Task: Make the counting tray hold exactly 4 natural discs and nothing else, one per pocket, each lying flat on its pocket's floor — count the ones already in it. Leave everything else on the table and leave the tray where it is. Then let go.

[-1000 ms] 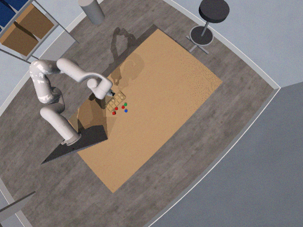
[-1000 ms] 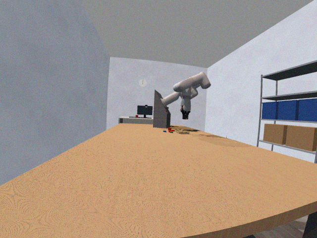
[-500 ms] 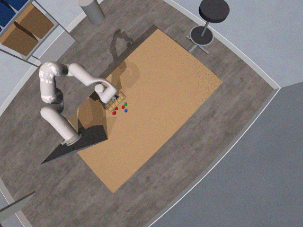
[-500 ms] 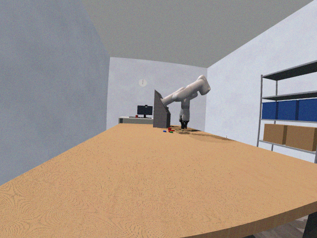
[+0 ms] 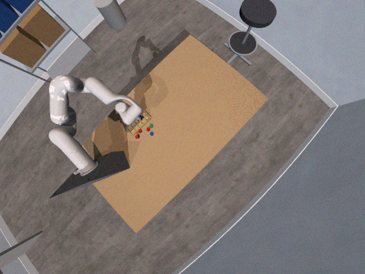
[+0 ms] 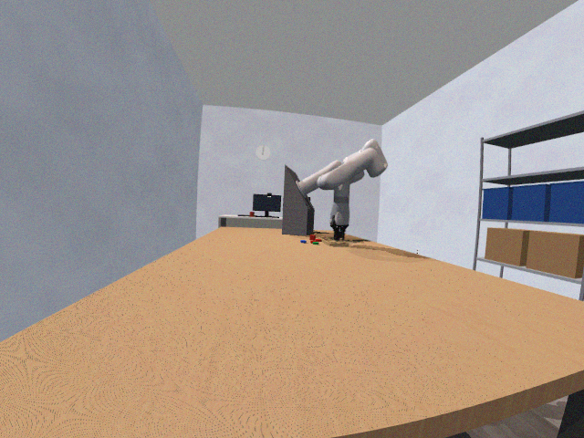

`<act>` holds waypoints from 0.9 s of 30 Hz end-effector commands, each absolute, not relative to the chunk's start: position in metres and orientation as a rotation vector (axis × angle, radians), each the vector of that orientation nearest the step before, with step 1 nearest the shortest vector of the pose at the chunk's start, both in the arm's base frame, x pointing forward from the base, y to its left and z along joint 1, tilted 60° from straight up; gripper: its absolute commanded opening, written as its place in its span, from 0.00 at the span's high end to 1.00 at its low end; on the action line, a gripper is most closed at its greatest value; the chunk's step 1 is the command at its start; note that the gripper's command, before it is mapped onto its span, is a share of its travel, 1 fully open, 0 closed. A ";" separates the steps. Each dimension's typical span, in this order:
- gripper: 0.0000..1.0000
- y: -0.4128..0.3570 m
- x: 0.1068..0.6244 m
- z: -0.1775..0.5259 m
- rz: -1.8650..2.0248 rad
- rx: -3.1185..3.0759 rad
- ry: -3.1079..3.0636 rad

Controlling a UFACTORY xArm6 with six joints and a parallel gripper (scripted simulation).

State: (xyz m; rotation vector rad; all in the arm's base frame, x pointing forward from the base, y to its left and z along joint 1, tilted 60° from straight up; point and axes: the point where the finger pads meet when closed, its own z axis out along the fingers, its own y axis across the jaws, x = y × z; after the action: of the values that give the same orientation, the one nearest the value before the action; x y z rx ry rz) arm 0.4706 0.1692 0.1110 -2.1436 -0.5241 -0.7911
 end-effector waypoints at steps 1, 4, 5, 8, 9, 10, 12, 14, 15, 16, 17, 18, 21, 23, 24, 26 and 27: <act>1.00 0.170 0.472 0.111 -0.796 -2.142 -0.523; 1.00 0.170 0.473 0.111 -0.796 -2.142 -0.523; 1.00 0.170 0.473 0.111 -0.796 -2.142 -0.523; 1.00 0.170 0.473 0.111 -0.796 -2.142 -0.523; 1.00 0.170 0.473 0.111 -0.796 -2.142 -0.523; 1.00 0.170 0.473 0.111 -0.796 -2.142 -0.523; 1.00 0.170 0.473 0.111 -0.796 -2.142 -0.523; 1.00 0.170 0.473 0.111 -0.796 -2.142 -0.523; 1.00 0.170 0.473 0.111 -0.796 -2.142 -0.523; 0.53 0.170 0.473 0.111 -0.796 -2.142 -0.523; 0.53 0.170 0.473 0.111 -0.796 -2.142 -0.523; 0.53 0.170 0.473 0.111 -0.796 -2.142 -0.523; 0.53 0.170 0.473 0.111 -0.796 -2.142 -0.523; 0.53 0.170 0.473 0.111 -0.796 -2.142 -0.523; 0.53 0.170 0.473 0.111 -0.796 -2.142 -0.523; 0.53 0.170 0.473 0.111 -0.796 -2.142 -0.523; 0.53 0.170 0.473 0.111 -0.796 -2.142 -0.523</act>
State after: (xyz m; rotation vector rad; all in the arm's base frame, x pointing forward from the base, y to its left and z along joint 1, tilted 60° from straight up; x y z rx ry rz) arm 0.4719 0.1710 0.1099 -2.1431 -0.5237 -0.7919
